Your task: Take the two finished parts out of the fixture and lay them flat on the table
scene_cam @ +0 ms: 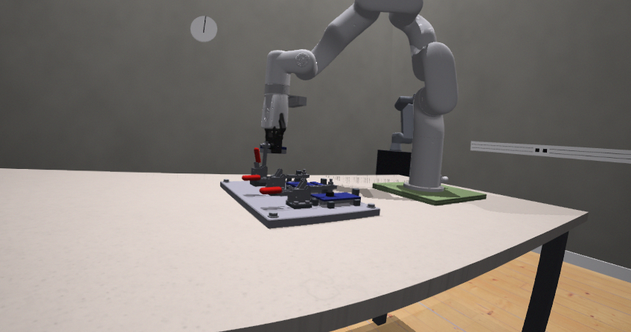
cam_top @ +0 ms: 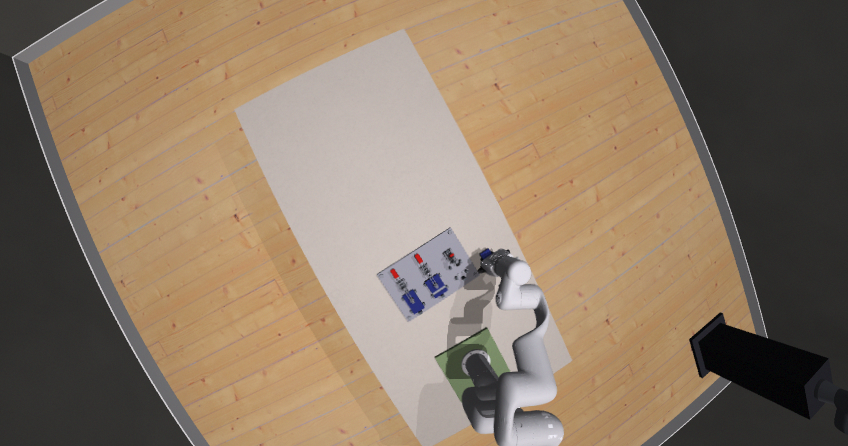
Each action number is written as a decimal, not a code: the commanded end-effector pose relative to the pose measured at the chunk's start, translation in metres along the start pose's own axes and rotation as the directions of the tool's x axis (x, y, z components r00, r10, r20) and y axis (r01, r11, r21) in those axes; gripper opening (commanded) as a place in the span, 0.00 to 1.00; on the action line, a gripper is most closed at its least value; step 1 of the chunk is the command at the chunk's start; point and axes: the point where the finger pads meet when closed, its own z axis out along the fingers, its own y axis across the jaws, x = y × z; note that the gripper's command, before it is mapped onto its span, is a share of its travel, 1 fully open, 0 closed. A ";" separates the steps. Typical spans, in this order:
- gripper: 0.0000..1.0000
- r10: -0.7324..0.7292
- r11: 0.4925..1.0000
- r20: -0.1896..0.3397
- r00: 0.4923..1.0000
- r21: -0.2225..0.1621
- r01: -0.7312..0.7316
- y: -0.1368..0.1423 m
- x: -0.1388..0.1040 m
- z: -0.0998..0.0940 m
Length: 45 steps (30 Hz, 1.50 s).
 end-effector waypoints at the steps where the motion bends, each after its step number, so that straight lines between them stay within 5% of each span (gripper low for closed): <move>1: 0.00 0.000 1.000 0.004 1.000 0.002 0.000 -0.003 -0.001 -0.002; 45: 0.00 0.000 1.000 0.003 1.000 0.002 0.000 -0.004 -0.001 0.002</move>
